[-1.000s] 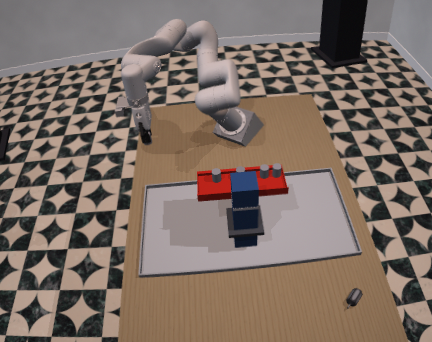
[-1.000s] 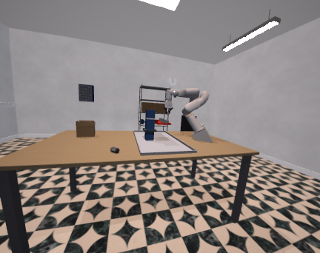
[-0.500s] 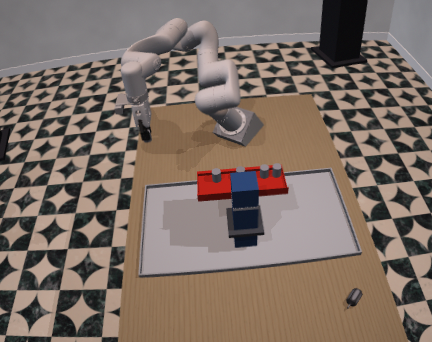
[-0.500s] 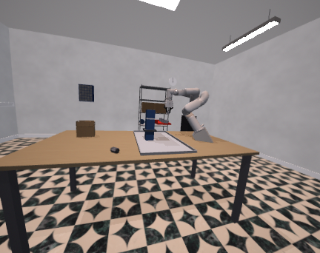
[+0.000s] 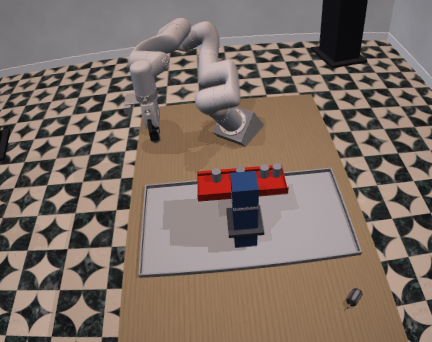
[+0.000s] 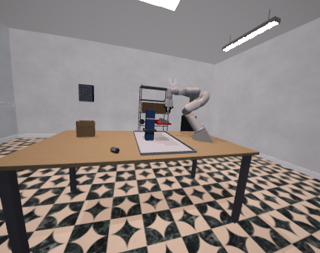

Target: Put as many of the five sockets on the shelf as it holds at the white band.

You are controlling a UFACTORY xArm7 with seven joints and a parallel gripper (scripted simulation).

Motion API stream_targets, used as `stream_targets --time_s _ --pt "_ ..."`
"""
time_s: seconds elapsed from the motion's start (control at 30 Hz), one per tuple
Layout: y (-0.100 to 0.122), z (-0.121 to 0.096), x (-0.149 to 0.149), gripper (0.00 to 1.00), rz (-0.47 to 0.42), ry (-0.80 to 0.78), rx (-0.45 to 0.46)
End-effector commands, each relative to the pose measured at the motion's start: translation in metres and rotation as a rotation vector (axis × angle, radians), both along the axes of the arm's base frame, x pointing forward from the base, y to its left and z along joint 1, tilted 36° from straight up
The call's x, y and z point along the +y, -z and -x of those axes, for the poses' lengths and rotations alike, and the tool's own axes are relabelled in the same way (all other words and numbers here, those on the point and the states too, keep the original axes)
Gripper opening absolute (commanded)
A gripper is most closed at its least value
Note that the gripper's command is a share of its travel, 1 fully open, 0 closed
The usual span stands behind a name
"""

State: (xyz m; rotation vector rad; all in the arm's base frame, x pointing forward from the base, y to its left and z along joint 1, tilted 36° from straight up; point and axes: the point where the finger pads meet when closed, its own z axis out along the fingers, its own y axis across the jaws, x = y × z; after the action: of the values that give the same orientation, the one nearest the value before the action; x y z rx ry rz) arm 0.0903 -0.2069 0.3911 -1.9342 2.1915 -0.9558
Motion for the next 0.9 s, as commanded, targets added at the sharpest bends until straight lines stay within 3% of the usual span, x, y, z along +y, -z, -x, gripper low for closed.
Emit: stream_targets --time_s 0.0,0.03,0.1,0.13,0.2,0.23,0.37,0.87 --pt "0.000 -0.018 0.046 0.00 0.007 -0.013 -0.013" --pt "0.007 -0.028 0.072 0.00 0.007 -0.017 -0.013" --pt "0.007 -0.028 0.072 0.00 0.007 -0.017 -0.013" --pt "0.016 -0.037 0.096 0.00 0.006 -0.015 -0.010" --pt "0.016 -0.037 0.096 0.00 0.006 -0.015 -0.010" --pt "0.027 -0.043 0.116 0.00 0.004 -0.008 -0.005" --pt "0.046 -0.051 0.142 0.00 0.000 0.010 0.003" --pt "0.054 -0.055 0.151 0.00 -0.002 0.020 0.007"
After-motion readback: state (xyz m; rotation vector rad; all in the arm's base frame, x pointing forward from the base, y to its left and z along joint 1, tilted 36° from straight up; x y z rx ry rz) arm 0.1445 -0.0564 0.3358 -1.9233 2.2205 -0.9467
